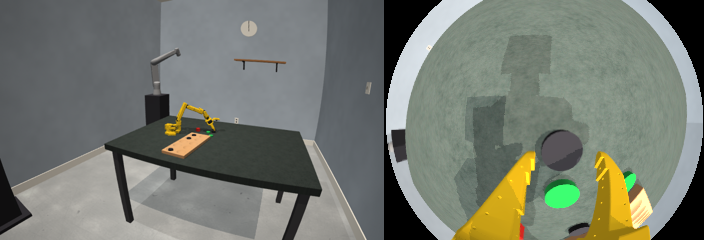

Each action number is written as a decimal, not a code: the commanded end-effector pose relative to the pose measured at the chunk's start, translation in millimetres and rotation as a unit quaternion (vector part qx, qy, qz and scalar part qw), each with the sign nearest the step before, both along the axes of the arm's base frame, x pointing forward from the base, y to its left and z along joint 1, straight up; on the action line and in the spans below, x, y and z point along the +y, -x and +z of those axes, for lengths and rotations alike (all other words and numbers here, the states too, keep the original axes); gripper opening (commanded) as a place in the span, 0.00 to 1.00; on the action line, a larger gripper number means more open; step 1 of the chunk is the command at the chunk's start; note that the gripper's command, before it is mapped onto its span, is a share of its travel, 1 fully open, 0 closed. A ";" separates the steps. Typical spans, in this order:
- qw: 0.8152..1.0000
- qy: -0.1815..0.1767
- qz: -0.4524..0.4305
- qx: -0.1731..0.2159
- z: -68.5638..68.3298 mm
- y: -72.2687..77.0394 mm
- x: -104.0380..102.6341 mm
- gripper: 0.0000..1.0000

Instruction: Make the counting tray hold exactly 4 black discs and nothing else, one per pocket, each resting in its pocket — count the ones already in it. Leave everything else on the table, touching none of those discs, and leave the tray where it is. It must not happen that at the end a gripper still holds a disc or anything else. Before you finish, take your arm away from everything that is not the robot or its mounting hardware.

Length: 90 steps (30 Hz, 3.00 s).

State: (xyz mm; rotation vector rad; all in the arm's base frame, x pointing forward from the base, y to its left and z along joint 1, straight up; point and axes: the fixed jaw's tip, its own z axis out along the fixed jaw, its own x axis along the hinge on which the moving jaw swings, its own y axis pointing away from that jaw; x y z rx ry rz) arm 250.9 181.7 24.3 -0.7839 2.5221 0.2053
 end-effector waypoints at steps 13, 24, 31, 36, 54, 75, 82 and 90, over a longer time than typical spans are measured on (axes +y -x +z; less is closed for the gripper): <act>0.999 -0.021 0.003 -0.031 5.7 -7.2 6.3 0.27; 0.999 -0.021 0.003 -0.031 4.0 -7.2 6.3 0.27; 0.999 -0.021 0.003 -0.031 4.0 -7.2 6.3 0.24; 0.999 -0.021 0.003 -0.031 4.0 -7.2 6.3 0.18; 0.999 -0.021 0.003 -0.031 4.0 -7.2 6.3 0.00; 0.999 -0.021 0.003 -0.031 4.1 -7.2 6.3 0.00; 0.999 -0.021 0.002 -0.031 6.8 -7.5 6.1 0.00; 0.999 -0.021 0.000 -0.031 20.0 -8.3 4.6 0.00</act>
